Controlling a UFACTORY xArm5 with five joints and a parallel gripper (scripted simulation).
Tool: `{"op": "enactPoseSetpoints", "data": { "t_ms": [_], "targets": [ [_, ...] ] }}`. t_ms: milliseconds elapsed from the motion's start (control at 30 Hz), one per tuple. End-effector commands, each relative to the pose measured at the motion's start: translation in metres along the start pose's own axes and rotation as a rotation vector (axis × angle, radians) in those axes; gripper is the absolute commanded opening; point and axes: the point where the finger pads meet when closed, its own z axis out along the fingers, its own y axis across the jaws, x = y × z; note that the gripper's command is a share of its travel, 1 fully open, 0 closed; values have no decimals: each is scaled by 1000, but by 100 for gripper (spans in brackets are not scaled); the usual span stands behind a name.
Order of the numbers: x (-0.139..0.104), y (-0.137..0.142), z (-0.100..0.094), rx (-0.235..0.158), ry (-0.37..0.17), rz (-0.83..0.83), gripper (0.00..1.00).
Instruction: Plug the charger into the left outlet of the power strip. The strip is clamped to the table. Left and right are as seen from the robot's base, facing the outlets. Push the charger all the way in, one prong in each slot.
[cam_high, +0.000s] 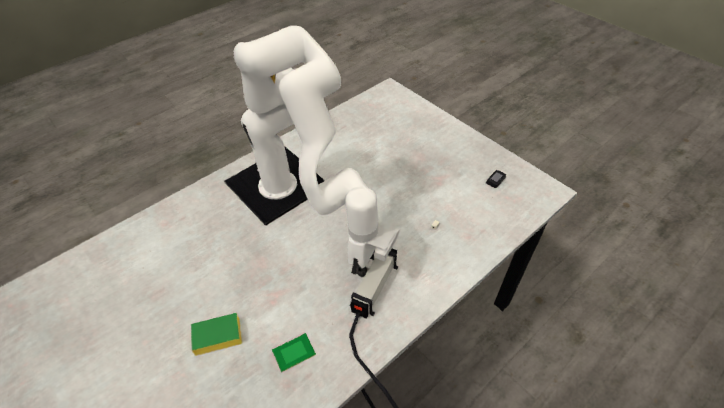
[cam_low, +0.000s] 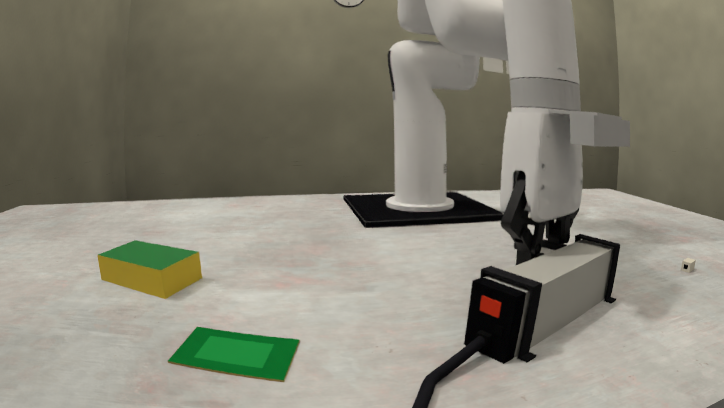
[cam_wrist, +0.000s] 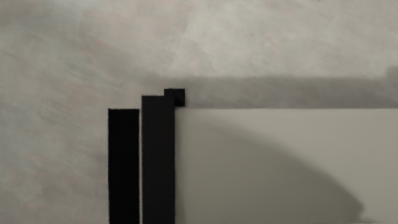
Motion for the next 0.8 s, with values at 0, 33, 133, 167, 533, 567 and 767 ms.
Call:
{"op": "enactPoseSetpoints", "data": {
  "t_ms": [0, 33, 133, 167, 533, 567, 767],
  "targets": [
    [-5, -1, 3, 5, -12, 4, 44],
    [-5, -1, 3, 5, -12, 4, 44],
    [-5, -1, 3, 5, -12, 4, 44],
    [-5, -1, 3, 5, -12, 4, 44],
    [-5, -1, 2, 5, -12, 4, 44],
    [-5, -1, 1, 5, -12, 4, 44],
    [-5, -1, -3, 5, -12, 4, 44]
  ]
}}
